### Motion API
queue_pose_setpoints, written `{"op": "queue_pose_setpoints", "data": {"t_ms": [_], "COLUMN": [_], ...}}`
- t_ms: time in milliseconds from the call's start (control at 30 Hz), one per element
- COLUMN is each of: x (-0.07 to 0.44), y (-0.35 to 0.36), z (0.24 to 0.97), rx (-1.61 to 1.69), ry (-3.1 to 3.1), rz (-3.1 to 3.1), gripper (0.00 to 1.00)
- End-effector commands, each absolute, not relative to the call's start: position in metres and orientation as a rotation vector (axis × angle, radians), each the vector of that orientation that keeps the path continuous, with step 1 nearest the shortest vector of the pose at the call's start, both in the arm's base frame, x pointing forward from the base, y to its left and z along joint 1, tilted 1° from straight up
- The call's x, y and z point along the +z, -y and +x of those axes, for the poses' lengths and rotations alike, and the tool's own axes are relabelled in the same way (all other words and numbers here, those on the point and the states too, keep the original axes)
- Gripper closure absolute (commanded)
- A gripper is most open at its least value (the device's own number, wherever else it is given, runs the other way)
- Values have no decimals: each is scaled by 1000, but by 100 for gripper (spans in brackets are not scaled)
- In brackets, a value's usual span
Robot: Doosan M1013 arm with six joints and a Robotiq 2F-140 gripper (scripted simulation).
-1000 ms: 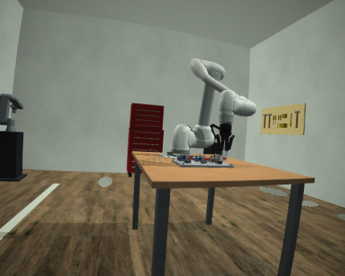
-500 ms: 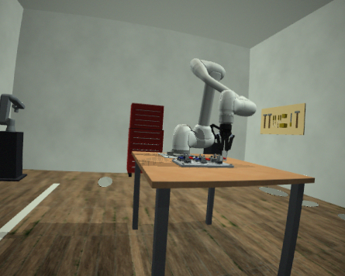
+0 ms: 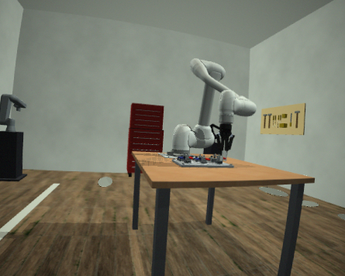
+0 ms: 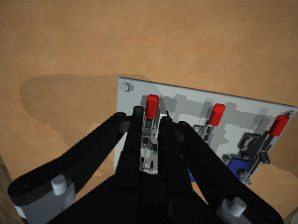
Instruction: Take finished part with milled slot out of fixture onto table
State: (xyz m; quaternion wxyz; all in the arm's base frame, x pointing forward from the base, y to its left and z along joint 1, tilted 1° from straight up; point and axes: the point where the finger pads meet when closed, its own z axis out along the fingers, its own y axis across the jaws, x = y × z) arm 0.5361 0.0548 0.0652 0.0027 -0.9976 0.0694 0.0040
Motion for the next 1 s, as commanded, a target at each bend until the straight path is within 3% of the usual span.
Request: {"op": "queue_pose_setpoints", "data": {"t_ms": [0, 967], "x": [65, 71], "y": [-55, -55], "z": [536, 534], "rx": [12, 12], "ry": [-218, -218], "rz": [-3128, -3128], "gripper": [89, 89]}}
